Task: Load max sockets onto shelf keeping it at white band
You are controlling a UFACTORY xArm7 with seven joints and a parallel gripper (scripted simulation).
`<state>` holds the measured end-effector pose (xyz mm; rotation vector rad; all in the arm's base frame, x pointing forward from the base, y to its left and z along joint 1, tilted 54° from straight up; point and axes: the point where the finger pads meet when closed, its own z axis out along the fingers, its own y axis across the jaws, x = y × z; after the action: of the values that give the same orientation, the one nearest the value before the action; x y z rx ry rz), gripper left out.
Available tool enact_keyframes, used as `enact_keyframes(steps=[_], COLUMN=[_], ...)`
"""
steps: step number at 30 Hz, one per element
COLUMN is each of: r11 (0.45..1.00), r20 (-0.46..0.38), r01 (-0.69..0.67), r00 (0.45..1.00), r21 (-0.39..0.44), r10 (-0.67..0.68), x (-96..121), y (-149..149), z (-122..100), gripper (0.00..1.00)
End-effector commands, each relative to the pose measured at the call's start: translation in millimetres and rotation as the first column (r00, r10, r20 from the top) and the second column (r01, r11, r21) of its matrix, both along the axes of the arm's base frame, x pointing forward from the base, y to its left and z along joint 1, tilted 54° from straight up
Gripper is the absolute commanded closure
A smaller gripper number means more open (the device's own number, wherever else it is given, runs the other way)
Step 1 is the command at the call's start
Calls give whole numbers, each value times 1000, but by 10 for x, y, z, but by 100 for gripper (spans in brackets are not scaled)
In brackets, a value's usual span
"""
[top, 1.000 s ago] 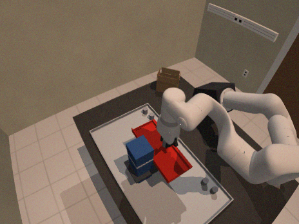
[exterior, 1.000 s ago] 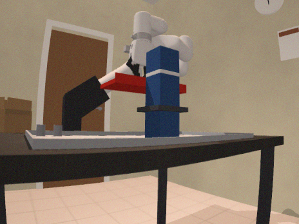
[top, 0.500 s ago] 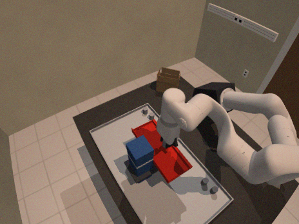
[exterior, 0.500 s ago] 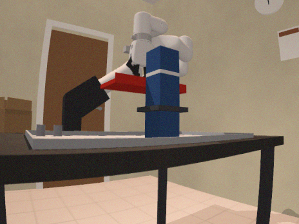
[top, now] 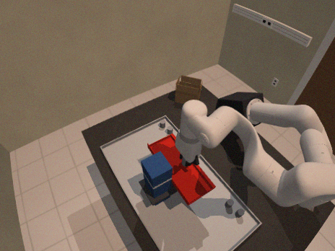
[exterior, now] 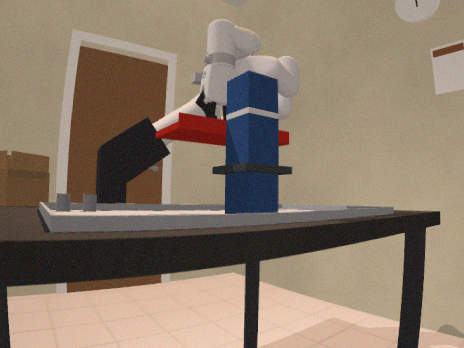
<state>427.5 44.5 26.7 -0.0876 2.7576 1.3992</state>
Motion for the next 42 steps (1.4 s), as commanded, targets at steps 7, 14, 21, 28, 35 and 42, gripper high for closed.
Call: enact_keyframes(steps=[7,14,21,28,35,42], r11=[1000,1000,1000,1000,1000,1000], r20=[3,3,3,3,3,3], r01=[4,4,4,4,4,4], r00=[1000,1000,1000,1000,1000,1000], r21=[-2,-2,-2,-2,-2,-2], r10=[-4,-4,-4,-4,-4,-4], x=[8,9,9,9,9,9], y=[-16,-4,-2,2,2,2], z=[5,-3,-4,-8,-8,-8], gripper=[100,100,100,100,48,48])
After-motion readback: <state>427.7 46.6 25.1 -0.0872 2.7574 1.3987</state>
